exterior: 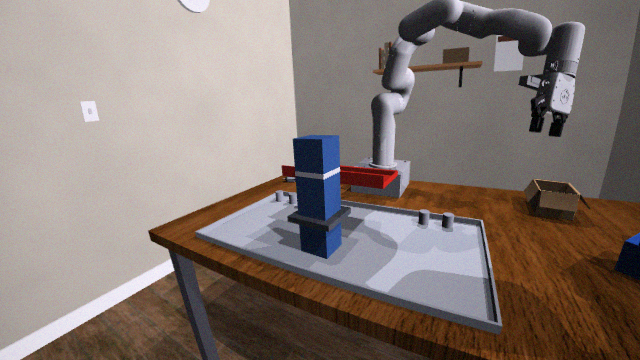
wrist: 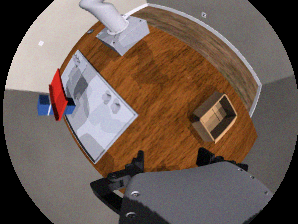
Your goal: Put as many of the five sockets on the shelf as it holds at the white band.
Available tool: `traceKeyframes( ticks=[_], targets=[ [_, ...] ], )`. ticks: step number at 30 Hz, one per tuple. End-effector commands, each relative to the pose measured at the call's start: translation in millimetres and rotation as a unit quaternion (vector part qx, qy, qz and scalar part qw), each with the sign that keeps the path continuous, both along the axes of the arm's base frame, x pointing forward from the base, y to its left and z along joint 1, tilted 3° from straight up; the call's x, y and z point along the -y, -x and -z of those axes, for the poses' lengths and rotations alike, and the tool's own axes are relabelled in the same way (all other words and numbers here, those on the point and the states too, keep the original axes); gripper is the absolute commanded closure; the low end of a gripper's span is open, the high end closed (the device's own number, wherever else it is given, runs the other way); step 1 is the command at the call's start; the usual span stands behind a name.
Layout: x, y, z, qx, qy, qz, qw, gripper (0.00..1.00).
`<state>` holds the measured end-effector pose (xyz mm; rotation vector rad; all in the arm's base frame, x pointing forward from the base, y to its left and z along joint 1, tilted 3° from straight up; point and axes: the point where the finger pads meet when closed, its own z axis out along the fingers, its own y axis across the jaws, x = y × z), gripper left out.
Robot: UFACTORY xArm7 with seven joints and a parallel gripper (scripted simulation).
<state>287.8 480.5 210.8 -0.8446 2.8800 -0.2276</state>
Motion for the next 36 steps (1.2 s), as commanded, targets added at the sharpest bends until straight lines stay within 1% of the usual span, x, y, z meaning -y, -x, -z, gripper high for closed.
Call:
traceKeyframes(
  ticks=[1, 2, 3, 5, 6, 7, 9, 10, 11, 22, 23, 35, 36],
  targets=[
    [35.9, -27.3, -13.2, 0.011, -0.012, 0.071, 0.997, 0.0],
    [66.2, -45.2, -19.5, 0.02, -0.019, 0.153, 0.988, 0.0],
    [76.5, -52.1, -22.1, 0.02, -0.019, 0.156, 0.987, 0.0],
    [80.8, -55.0, -23.3, 0.02, -0.019, 0.156, 0.987, 0.0],
    [118.6, -72.0, -29.8, 0.028, -0.027, 0.243, 0.969, 0.0],
    [129.2, -77.7, -32.2, 0.028, -0.027, 0.243, 0.969, 0.0],
    [129.2, -77.7, -32.2, 0.028, -0.027, 0.243, 0.969, 0.0],
    [170.8, -91.0, -37.9, 0.035, -0.036, 0.33, 0.943, 0.0],
    [179.8, -94.6, -39.6, 0.035, -0.036, 0.33, 0.943, 0.0],
    [179.8, -94.6, -39.6, 0.035, -0.036, 0.33, 0.943, 0.0],
    [230.8, -104.9, -45.1, 0.04, -0.045, 0.416, 0.908, 0.0],
    [230.8, -104.9, -45.1, 0.04, -0.045, 0.416, 0.908, 0.0],
    [280.4, -108.7, -48.5, 0.044, -0.055, 0.497, 0.865, 0.0]
  ],
)
